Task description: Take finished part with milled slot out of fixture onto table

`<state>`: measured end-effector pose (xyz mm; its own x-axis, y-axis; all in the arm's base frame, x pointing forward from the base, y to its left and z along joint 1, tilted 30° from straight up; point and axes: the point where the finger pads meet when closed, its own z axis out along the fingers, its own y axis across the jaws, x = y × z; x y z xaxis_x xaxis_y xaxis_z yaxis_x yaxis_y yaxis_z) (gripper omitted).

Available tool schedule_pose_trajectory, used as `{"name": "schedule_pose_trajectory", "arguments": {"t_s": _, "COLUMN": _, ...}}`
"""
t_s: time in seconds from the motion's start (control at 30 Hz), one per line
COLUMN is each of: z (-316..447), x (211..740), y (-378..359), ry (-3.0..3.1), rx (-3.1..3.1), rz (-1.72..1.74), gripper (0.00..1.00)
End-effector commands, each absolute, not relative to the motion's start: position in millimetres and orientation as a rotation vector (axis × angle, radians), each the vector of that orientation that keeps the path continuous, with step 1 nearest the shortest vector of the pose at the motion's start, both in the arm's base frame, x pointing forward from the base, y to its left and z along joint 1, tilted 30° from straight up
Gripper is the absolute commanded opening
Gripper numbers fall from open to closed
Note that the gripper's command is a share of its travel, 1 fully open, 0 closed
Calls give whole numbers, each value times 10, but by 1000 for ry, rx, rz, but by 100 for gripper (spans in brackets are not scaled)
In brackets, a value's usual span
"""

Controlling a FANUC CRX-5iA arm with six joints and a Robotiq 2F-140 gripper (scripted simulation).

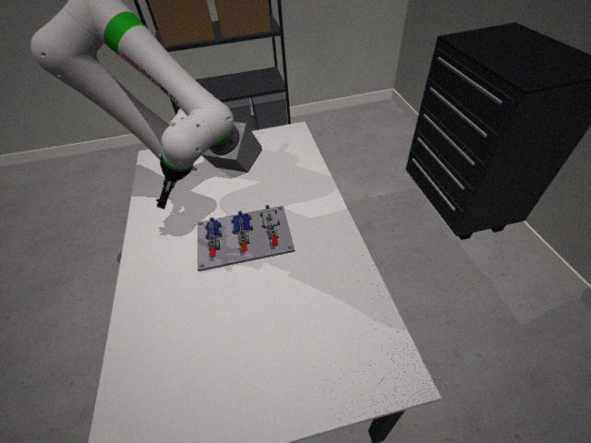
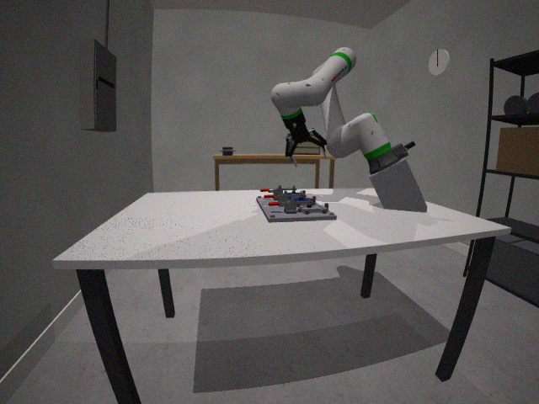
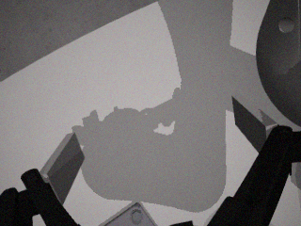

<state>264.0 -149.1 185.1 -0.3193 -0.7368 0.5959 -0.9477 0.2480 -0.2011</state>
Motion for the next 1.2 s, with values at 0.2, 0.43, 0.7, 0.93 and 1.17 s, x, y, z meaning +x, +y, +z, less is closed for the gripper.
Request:
{"name": "schedule_pose_trajectory", "arguments": {"t_s": 0.2, "z": 1852, "x": 2641, "y": -1490, "ry": -2147, "rx": 1542, "rz": 760, "gripper": 100}}
{"name": "schedule_pose_trajectory", "arguments": {"t_s": 0.43, "z": 1852, "x": 2641, "y": -1490, "ry": -2147, "rx": 1542, "rz": 760, "gripper": 100}}
{"name": "schedule_pose_trajectory", "arguments": {"t_s": 0.7, "z": 2049, "x": 2780, "y": -1270, "ry": -2075, "rx": 1688, "rz": 772, "gripper": 100}}
{"name": "schedule_pose_trajectory", "arguments": {"t_s": 0.93, "z": 2495, "x": 2980, "y": -785, "ry": -1883, "rx": 2001, "rz": 794, "gripper": 100}}
{"name": "schedule_pose_trajectory", "arguments": {"t_s": 1.17, "z": 2899, "x": 3048, "y": -380, "ry": -1671, "rx": 2264, "rz": 808, "gripper": 100}}
